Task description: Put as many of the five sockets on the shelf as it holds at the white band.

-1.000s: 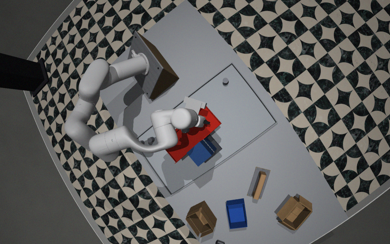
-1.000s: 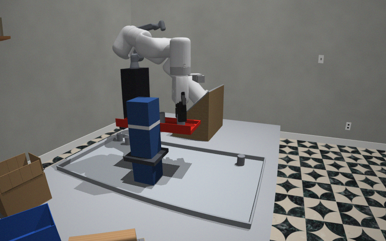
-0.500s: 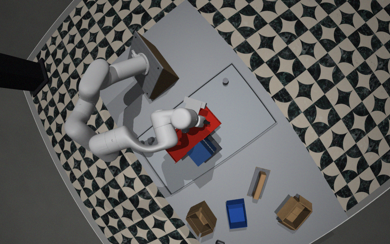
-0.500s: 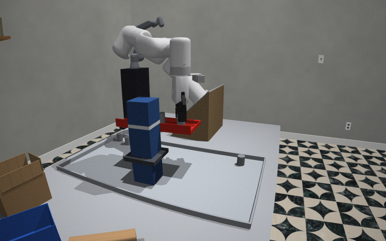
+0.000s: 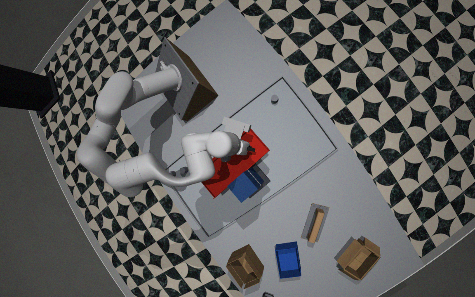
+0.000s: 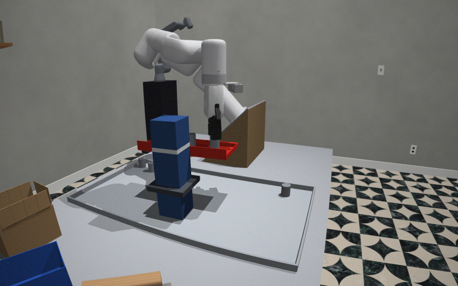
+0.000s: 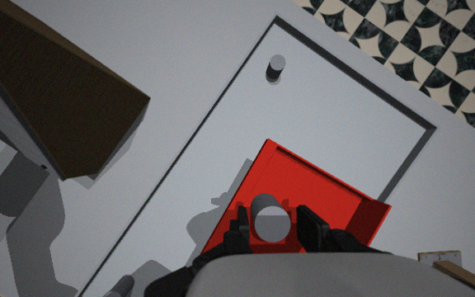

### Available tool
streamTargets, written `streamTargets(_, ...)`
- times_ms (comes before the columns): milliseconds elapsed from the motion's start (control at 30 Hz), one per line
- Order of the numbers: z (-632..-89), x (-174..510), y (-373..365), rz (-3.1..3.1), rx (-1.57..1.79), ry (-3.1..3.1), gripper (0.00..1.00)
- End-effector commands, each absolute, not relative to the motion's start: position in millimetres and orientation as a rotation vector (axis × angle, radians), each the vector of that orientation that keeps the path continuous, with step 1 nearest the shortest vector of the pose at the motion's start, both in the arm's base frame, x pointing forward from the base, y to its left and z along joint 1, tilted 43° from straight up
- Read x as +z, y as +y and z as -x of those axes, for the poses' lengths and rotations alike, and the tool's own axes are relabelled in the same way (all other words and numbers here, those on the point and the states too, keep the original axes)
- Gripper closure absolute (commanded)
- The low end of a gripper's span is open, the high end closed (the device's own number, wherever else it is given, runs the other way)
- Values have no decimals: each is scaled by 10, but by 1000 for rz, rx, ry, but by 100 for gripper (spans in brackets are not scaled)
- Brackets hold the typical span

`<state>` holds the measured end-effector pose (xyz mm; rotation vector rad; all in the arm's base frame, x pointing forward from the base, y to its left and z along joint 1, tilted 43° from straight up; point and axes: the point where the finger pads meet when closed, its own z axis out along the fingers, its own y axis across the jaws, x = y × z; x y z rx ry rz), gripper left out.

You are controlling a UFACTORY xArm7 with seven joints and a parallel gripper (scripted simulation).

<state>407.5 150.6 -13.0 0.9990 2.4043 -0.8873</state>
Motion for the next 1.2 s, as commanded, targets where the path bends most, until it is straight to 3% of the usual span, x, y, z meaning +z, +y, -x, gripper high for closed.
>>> streamTargets(0,-4068,-47,1598,-997,-881,2405,48)
streamTargets(1167,-4008,346,1965,-997,-881,2405,48)
